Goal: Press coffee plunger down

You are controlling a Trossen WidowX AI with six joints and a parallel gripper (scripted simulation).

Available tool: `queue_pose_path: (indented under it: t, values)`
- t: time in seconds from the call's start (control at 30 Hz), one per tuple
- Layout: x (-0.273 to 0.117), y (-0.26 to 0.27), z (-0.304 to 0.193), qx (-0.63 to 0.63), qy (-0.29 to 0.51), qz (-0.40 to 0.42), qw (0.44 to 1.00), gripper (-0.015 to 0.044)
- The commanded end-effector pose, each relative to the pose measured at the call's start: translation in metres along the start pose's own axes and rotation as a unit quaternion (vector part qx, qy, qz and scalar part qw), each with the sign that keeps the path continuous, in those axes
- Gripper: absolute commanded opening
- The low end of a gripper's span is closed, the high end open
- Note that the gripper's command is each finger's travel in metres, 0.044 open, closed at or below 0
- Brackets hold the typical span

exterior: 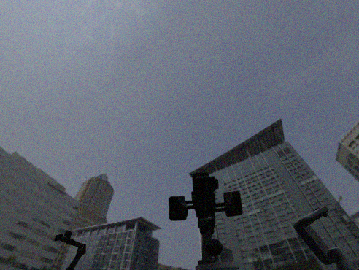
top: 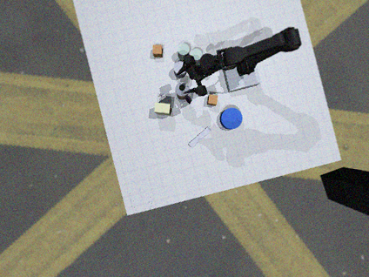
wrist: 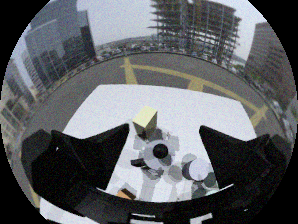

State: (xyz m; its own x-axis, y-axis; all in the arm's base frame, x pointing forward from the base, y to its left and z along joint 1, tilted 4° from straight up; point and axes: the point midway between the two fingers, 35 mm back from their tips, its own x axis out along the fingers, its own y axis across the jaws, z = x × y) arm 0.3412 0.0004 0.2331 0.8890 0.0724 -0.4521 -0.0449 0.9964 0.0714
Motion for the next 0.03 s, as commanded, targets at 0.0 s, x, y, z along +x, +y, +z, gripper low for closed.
queue_pose_path:
  t: [0.0]
  values:
    - [-0.0033, 0.0007, 0.0026, -0.003, -0.003, 0.002, 1.0, 0.044]
